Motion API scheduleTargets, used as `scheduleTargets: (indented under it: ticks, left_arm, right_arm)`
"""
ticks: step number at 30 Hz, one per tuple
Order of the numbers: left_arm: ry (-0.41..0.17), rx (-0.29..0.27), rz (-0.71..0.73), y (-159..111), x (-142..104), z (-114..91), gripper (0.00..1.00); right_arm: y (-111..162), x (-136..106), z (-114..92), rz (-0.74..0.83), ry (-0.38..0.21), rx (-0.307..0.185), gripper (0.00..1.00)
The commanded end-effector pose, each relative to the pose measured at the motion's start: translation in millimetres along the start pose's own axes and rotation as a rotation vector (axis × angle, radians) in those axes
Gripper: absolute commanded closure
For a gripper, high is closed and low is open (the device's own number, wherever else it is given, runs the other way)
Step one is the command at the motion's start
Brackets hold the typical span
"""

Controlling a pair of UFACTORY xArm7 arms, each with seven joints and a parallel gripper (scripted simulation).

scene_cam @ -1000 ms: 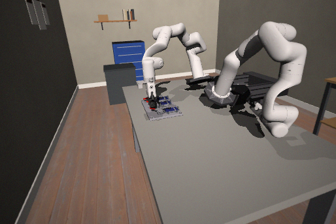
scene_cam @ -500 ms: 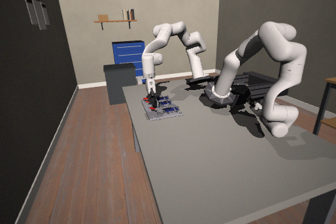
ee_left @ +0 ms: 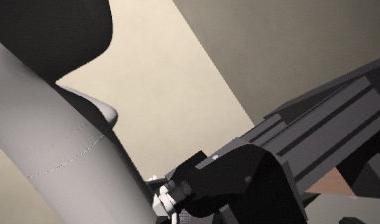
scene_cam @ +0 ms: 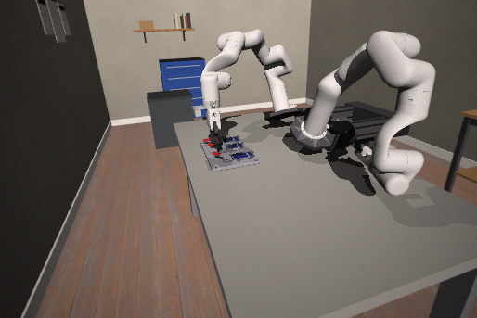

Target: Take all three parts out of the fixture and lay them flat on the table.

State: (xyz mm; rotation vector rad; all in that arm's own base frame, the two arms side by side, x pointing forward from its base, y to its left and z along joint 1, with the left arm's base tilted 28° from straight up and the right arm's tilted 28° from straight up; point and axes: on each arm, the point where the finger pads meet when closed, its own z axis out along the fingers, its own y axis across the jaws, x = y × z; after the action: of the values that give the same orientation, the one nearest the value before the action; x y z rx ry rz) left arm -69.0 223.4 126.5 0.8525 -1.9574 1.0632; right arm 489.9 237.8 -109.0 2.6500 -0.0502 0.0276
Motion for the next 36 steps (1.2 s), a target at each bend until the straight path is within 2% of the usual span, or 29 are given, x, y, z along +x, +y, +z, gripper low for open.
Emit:
scheduleTargets:
  ticks: [1,8,14,16,30,31,33,36]
  left_arm:
    - [-0.001,-0.001,-0.001,0,0,-1,0.0]
    - [-0.001,-0.001,-0.001,0,0,-1,0.0]
    - [-0.001,-0.001,-0.001,0,0,-1,0.0]
    - [-0.001,-0.001,-0.001,0,0,-1,0.0]
    - [-0.001,-0.001,-0.001,0,0,-1,0.0]
    - [-0.001,-0.001,-0.001,0,0,-1,0.0]
    - [-0.001,-0.001,-0.001,0,0,-1,0.0]
    - [-0.001,-0.001,-0.001,0,0,-1,0.0]
  right_arm:
    - [1,1,-3,0.0,0.004,0.004,0.7]
    - [26,2,-3,0.0,0.004,0.004,0.7]
    - [71,3,-3,0.0,0.004,0.004,0.7]
    - [71,3,-3,0.0,0.004,0.004,0.7]
    - [240,6,-2,0.0,0.004,0.004,0.7]
    - [250,6,-2,0.0,0.004,0.004,0.7]
    - [250,6,-2,0.0,0.004,0.004,0.7]
    - [274,7,-2,0.0,0.004,0.004,0.7]
